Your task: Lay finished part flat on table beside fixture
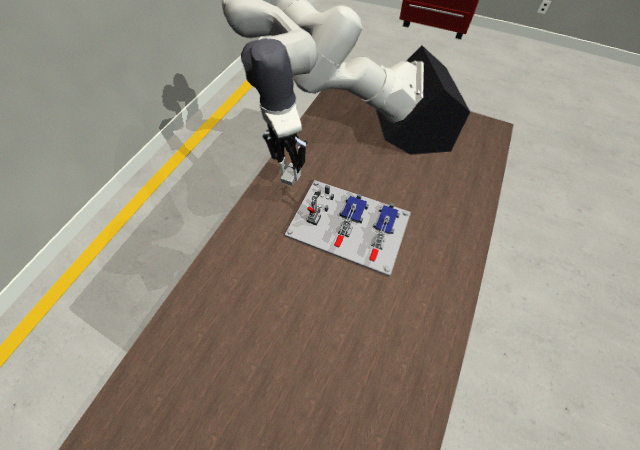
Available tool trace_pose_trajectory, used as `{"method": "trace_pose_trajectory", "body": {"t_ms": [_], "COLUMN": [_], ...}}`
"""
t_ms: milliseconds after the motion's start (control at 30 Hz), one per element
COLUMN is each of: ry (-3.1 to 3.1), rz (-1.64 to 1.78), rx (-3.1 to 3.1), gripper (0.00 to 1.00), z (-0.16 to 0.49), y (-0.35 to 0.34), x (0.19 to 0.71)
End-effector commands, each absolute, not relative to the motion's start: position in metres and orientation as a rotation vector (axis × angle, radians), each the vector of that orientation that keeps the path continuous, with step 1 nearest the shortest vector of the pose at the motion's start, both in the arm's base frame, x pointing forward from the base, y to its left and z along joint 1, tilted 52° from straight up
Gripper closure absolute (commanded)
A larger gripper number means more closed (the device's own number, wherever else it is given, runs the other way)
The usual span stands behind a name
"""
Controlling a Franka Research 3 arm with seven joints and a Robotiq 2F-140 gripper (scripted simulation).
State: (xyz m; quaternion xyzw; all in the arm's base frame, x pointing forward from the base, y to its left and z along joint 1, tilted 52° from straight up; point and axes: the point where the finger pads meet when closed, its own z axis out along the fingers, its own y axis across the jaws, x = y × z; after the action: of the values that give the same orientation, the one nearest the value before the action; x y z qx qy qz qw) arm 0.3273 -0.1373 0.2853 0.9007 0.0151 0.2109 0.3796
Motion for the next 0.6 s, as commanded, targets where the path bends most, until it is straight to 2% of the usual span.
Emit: {"method": "trace_pose_trajectory", "body": {"t_ms": [0, 567], "ry": [0.037, 0.037], "rz": [0.541, 0.541], "rx": [2.298, 2.298], "gripper": [1.00, 1.00], "z": [0.2869, 0.2828], "y": [-0.1382, -0.1432], "x": [0.3277, 0.3306]}}
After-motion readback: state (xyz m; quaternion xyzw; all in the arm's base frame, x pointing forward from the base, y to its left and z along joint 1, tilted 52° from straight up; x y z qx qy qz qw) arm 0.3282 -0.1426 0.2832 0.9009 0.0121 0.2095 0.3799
